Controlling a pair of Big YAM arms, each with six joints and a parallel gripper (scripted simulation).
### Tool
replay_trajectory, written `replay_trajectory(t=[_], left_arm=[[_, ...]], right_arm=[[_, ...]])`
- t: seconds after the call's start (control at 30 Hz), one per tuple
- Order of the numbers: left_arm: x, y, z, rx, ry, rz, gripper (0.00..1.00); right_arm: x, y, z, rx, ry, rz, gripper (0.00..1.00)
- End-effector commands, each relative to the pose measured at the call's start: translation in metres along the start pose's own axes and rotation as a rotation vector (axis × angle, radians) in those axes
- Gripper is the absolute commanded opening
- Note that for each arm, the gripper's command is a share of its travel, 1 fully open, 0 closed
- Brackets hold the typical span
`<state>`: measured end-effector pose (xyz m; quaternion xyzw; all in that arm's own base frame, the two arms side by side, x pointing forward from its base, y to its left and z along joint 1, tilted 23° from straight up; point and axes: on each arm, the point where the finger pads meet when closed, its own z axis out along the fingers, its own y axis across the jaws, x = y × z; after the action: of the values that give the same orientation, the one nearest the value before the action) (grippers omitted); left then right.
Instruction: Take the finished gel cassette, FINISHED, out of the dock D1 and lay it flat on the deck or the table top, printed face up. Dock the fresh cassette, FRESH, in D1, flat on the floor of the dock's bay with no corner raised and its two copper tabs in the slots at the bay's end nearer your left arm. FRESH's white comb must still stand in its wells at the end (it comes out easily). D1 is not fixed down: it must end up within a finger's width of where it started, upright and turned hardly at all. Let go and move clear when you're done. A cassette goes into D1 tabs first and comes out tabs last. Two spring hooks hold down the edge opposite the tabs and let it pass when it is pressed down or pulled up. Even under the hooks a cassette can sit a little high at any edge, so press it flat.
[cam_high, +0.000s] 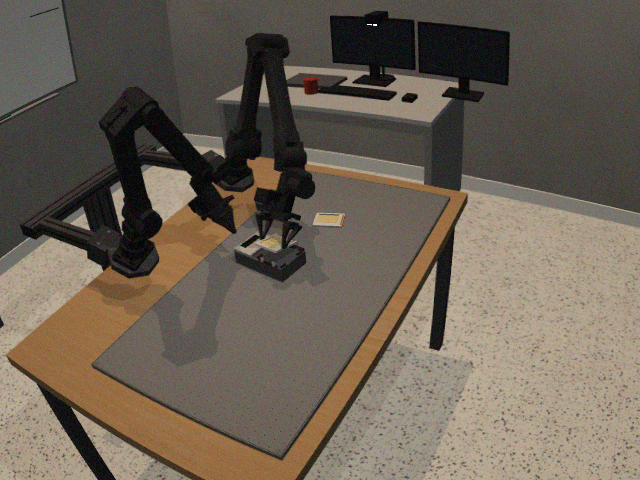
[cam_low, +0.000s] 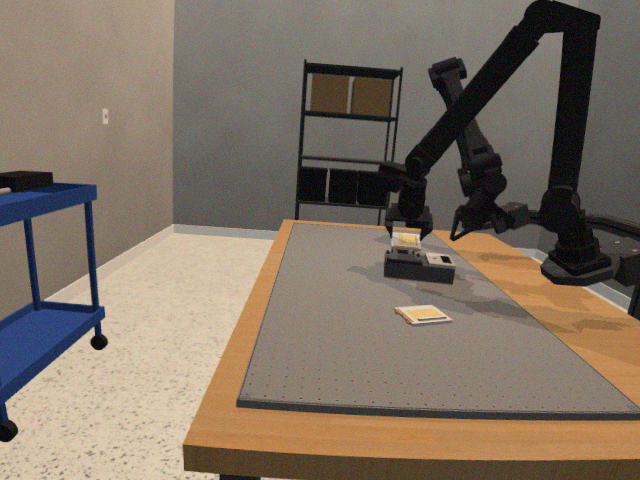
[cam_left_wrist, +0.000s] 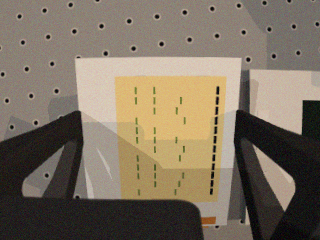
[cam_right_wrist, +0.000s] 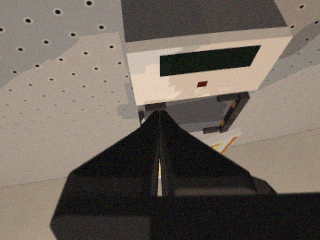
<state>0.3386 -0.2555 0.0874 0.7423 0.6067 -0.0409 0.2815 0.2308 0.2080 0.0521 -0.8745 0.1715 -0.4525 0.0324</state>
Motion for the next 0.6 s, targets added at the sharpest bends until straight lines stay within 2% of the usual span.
replay_trajectory(t=[0.0, 0.57], left_arm=[[-0.002, 0.003, -0.001, -0.013, -0.007, 0.005, 0.00], [-0.002, 0.003, -0.001, -0.013, -0.007, 0.005, 0.00]], right_arm=[[0.008, -0.023, -0.009, 0.033, 0.005, 0.045, 0.00], [0.009, -0.024, -0.025, 0.035, 0.004, 0.048, 0.00]])
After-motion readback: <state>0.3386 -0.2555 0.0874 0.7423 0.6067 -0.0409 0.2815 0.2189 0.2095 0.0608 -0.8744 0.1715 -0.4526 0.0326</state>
